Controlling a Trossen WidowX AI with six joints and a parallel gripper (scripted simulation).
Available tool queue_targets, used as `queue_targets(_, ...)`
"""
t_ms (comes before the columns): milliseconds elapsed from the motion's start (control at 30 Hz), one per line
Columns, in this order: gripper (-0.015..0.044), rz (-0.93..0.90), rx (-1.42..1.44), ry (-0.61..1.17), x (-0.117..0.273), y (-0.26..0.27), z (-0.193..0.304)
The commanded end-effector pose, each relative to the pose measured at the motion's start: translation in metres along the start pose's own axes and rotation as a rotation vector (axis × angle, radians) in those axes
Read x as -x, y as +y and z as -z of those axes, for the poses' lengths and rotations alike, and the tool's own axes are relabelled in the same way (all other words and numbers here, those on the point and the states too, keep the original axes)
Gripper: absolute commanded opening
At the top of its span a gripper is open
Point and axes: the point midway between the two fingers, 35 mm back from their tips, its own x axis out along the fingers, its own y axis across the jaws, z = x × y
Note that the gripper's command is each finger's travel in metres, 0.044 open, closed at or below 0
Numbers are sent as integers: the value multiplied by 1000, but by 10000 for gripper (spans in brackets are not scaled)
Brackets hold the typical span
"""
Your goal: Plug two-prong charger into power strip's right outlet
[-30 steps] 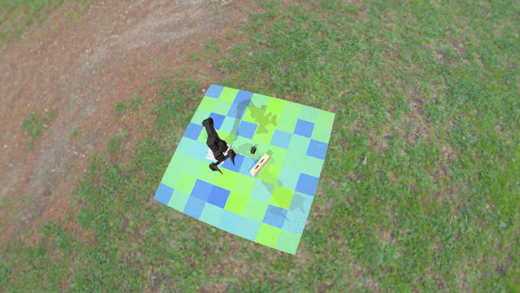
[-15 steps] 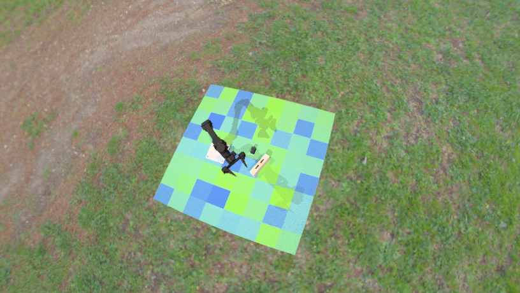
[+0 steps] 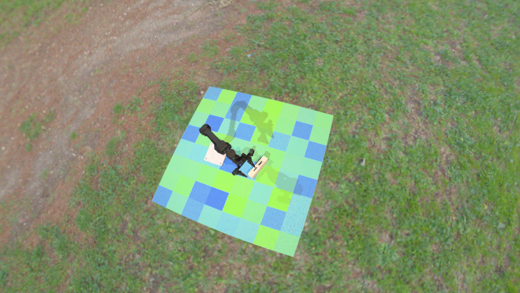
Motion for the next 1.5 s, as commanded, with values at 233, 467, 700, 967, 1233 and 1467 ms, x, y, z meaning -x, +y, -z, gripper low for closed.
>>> queue_targets(233,440,-173,211,189,-20,65,47)
queue_targets(467,440,-284,350,280,-21,103,73)
queue_targets(700,440,-400,501,365,-17,138,99)
queue_targets(967,440,-537,687,453,-6,175,131)
queue_targets(1233,440,-679,884,530,11,205,161)
queue_targets(1467,440,-814,1082,594,31,226,189)
